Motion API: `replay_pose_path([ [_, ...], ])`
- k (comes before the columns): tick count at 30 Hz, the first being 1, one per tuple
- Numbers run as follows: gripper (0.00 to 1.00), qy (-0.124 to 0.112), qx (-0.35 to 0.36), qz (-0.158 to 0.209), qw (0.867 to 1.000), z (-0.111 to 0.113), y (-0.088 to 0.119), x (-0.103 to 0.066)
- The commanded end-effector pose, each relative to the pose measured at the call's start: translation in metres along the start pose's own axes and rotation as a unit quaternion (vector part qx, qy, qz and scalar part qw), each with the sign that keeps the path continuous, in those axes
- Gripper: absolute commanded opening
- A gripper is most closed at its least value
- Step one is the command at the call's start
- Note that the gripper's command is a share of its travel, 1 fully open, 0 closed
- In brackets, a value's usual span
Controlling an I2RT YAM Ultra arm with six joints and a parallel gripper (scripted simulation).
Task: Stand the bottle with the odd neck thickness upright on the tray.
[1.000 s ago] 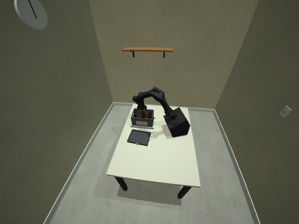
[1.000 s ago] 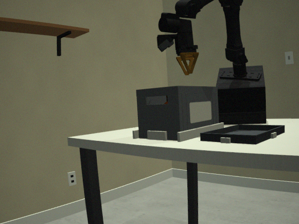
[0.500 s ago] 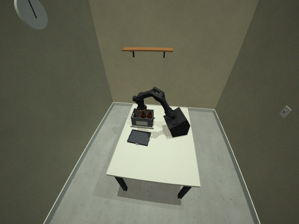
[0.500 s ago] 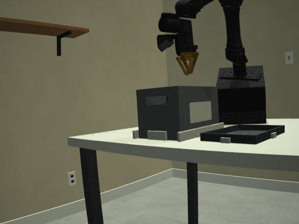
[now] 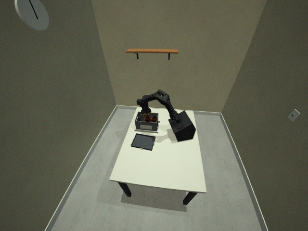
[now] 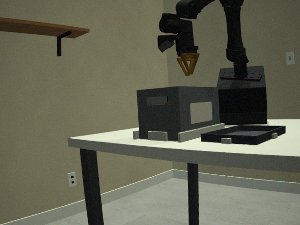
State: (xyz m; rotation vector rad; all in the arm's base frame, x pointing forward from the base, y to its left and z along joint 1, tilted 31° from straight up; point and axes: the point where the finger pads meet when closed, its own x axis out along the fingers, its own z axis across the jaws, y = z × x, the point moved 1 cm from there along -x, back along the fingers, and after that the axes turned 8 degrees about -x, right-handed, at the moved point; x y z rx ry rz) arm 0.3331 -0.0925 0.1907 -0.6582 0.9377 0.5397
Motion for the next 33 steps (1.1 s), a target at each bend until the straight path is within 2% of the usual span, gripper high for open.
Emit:
replay_pose_path([
  [1, 0.61, 0.0, -0.003, -0.014, 1.0, 0.001, 0.0, -0.002],
  [3, 0.61, 0.001, -0.002, -0.015, 1.0, 0.001, -0.004, 0.0],
  [6, 0.61, 0.006, 0.003, 0.0, 1.0, -0.003, 0.0, 0.012],
  [12, 0.61, 0.006, 0.003, -0.001, 1.0, -0.003, -0.001, 0.019],
  [14, 0.61, 0.006, 0.003, -0.001, 1.0, -0.003, -0.001, 0.019],
  [15, 0.61, -0.006, -0.008, -0.032, 0.999, 0.008, -0.011, 0.002],
  [17, 0.61, 0.001, -0.003, -0.011, 1.0, 0.001, 0.0, 0.016],
  [20, 0.61, 0.007, 0.004, 0.0, 1.0, -0.004, 0.0, 0.028],
  [31, 0.61, 0.003, -0.001, -0.007, 1.0, 0.001, -0.003, 0.035],
  [33, 0.61, 0.008, 0.006, -0.001, 1.0, -0.005, 0.0, 0.04],
])
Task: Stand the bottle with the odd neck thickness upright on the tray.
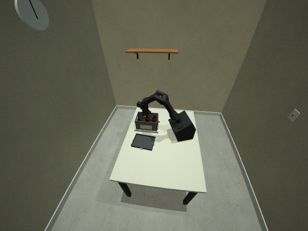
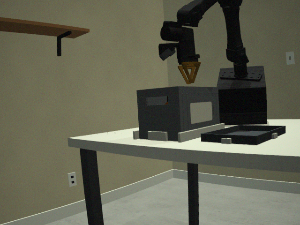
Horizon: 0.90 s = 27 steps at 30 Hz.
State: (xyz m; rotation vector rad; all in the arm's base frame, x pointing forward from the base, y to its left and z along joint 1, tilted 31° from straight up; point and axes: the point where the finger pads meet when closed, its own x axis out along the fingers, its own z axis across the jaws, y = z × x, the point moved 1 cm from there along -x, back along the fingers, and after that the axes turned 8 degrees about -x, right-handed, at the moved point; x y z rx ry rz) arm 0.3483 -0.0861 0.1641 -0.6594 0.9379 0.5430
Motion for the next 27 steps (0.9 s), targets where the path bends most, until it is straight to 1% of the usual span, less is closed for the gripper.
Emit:
replay_pose_path([
  [1, 0.61, 0.007, 0.006, -0.002, 1.0, -0.0055, -0.001, 0.0104],
  [5, 0.61, 0.006, 0.005, -0.004, 1.0, -0.0047, -0.0014, 0.012],
  [6, 0.61, 0.001, 0.001, -0.016, 1.0, 0.0, -0.008, 0.0055],
  [7, 0.61, -0.001, -0.001, -0.021, 1.0, 0.0017, -0.0093, 0.0029],
  [13, 0.61, 0.004, 0.003, -0.009, 1.0, -0.0034, -0.0034, 0.0109],
  [27, 0.61, 0.005, 0.004, -0.008, 1.0, -0.004, -0.003, 0.0116],
])
